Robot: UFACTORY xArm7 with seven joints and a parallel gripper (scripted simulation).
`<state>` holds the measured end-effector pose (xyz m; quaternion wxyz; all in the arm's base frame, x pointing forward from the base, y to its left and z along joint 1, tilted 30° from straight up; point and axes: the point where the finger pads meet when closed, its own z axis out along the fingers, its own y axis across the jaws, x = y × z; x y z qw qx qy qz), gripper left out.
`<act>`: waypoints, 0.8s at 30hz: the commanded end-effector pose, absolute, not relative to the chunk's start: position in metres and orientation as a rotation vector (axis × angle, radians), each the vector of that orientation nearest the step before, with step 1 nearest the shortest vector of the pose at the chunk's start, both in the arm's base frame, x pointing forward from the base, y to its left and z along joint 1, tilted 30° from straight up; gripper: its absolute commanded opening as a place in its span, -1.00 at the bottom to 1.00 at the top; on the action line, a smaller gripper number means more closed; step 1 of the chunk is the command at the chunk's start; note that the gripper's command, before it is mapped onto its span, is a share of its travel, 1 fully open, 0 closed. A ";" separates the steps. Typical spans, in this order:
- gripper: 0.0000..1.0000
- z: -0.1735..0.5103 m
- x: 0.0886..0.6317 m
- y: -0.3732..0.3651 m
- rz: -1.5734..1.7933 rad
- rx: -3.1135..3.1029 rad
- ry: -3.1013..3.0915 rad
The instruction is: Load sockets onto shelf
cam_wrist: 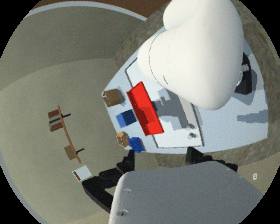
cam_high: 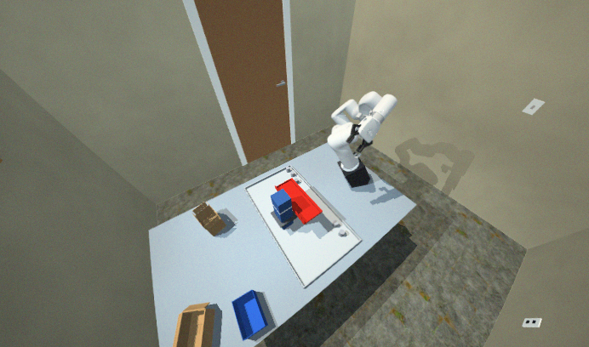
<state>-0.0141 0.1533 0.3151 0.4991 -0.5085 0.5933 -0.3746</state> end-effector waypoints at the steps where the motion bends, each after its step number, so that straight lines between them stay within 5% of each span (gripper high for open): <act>1: 1.00 0.334 0.011 0.154 -0.915 -1.241 1.490; 15: 1.00 0.365 0.120 0.128 -0.939 -1.385 1.711; 24: 1.00 0.328 0.200 0.096 -0.889 -1.677 1.856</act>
